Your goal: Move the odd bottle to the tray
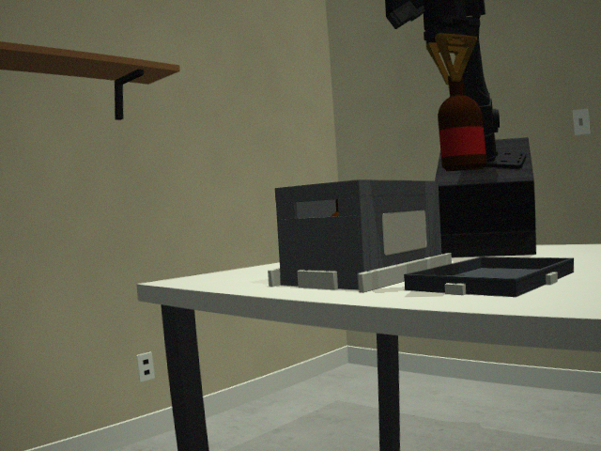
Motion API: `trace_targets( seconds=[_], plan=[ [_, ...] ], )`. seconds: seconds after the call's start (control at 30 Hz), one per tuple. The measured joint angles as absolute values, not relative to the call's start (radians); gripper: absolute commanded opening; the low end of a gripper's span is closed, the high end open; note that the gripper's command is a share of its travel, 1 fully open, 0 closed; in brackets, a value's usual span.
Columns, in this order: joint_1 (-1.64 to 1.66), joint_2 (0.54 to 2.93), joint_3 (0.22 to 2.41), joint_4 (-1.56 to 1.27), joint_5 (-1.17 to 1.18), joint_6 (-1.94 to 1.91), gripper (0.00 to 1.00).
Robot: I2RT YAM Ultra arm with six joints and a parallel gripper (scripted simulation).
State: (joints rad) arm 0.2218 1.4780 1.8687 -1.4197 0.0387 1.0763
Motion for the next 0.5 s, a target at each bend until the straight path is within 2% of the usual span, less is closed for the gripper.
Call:
trace_targets(
  seconds=[0.5],
  plan=[
    [0.312, 1.478, 1.869, -1.420, 0.088, 1.156, 0.00]
  ],
)
